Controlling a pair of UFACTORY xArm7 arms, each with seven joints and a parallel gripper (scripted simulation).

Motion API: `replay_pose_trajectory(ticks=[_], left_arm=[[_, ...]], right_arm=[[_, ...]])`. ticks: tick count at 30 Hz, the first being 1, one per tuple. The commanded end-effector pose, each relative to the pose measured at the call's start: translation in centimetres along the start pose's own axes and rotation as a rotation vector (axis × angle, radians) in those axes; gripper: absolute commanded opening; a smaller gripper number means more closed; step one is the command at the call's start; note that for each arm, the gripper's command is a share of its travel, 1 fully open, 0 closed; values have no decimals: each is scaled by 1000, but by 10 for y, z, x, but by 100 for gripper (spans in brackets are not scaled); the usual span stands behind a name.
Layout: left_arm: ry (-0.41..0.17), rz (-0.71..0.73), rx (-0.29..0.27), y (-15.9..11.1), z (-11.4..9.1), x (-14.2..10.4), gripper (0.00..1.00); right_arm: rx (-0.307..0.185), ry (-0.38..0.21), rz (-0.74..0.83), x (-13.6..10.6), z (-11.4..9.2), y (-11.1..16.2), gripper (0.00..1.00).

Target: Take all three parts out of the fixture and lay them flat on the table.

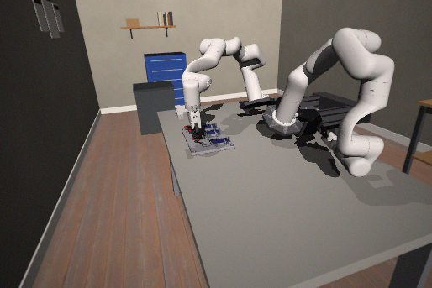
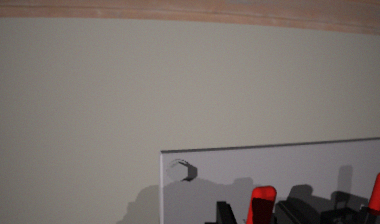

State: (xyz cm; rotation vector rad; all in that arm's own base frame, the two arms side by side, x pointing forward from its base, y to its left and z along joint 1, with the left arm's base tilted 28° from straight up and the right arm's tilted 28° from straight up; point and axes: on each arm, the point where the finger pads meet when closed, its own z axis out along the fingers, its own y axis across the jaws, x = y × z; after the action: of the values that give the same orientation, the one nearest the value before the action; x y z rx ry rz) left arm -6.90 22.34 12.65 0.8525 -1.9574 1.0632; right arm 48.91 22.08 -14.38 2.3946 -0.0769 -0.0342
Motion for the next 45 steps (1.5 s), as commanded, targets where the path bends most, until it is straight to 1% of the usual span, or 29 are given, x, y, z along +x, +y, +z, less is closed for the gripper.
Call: replay_pose_trajectory(ticks=[1, 3, 4, 5, 7, 38, 41, 45], left_arm=[[-1, -1, -1, 0, -1, 0, 100], [-1, -1, -1, 0, -1, 0, 100], [-1, -1, -1, 0, -1, 0, 100], [-1, -1, -1, 0, -1, 0, 100], [-1, -1, -1, 0, -1, 0, 100], [-1, -1, -1, 0, -1, 0, 100], [-1, -1, -1, 0, -1, 0, 100], [-1, -1, -1, 0, -1, 0, 100]], right_arm=[[97, 50, -6, 3, -2, -1, 30], [188, 49, -9, 3, -1, -1, 30], [220, 49, -10, 3, -1, -1, 30], [242, 49, -10, 3, -2, -1, 30], [259, 50, -10, 3, -2, -1, 30], [260, 50, -10, 3, -2, -1, 30], [260, 50, -10, 3, -4, 0, 30], [260, 50, -10, 2, -13, 2, 30]])
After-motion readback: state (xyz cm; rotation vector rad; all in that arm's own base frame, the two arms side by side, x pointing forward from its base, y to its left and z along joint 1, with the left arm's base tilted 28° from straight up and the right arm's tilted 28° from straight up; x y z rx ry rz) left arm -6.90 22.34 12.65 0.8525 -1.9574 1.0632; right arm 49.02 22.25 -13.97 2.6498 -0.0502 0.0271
